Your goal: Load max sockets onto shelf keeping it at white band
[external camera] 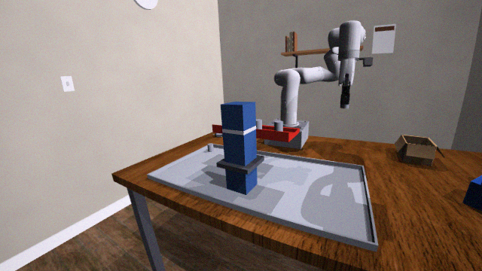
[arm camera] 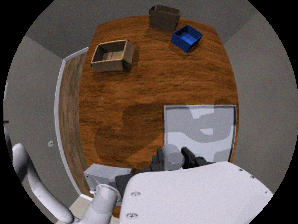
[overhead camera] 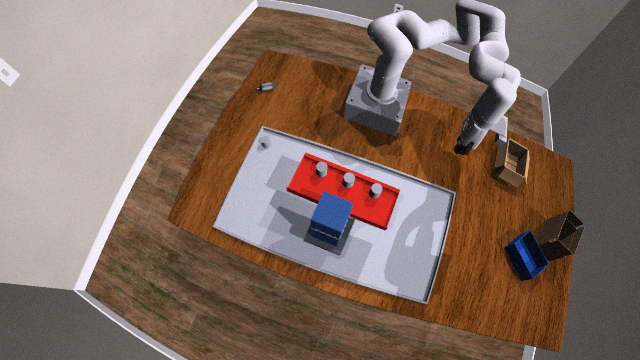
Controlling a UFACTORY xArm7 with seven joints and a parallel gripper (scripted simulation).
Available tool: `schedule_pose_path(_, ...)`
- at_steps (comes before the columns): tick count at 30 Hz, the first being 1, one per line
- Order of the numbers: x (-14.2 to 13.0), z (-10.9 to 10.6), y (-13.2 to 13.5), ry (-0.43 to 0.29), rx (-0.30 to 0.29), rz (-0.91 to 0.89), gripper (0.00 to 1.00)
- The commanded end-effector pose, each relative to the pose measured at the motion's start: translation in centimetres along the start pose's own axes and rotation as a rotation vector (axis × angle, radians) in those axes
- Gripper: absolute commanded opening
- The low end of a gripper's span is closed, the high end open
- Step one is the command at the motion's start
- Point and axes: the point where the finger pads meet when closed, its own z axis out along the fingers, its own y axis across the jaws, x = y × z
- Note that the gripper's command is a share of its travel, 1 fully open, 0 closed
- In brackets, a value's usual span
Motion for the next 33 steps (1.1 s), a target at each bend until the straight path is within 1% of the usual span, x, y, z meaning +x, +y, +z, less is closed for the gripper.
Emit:
schedule_pose_path(1, 0.0, -0.1, 0.0, 0.003, -0.002, 0.0, 0.0)
schedule_pose_path(10, 0.0, -0.1, 0.1, 0.003, -0.002, 0.0, 0.0)
schedule_pose_path(11, -0.6, -0.2, 0.6, 0.004, -0.003, 0.0, 0.0)
schedule_pose_path(12, -1.9, -0.3, 1.5, 0.005, -0.005, 0.001, 0.0)
schedule_pose_path(14, -6.3, -0.4, 4.3, 0.007, -0.009, 0.002, 0.0)
schedule_pose_path(16, -6.4, -0.4, 4.4, 0.007, -0.009, 0.002, 0.0)
schedule_pose_path(17, -9.2, -0.4, 5.6, 0.006, -0.009, 0.002, 0.0)
schedule_pose_path(18, -9.2, -0.4, 5.6, 0.006, -0.009, 0.002, 0.0)
schedule_pose_path(19, -11.9, -0.3, 6.6, 0.005, -0.008, 0.002, 0.0)
schedule_pose_path(22, -11.9, -0.3, 6.6, 0.005, -0.008, 0.002, 0.0)
schedule_pose_path(23, -14.1, -0.2, 7.2, 0.004, -0.006, 0.001, 0.0)
schedule_pose_path(24, -15.5, -0.1, 7.5, 0.003, -0.004, 0.0, 0.0)
schedule_pose_path(25, -16.2, -0.1, 7.6, 0.003, -0.004, 0.0, 0.0)
schedule_pose_path(26, -16.3, -0.1, 7.6, 0.003, -0.003, 0.0, 0.0)
schedule_pose_path(33, -16.3, -0.1, 7.6, 0.003, -0.003, 0.0, 0.0)
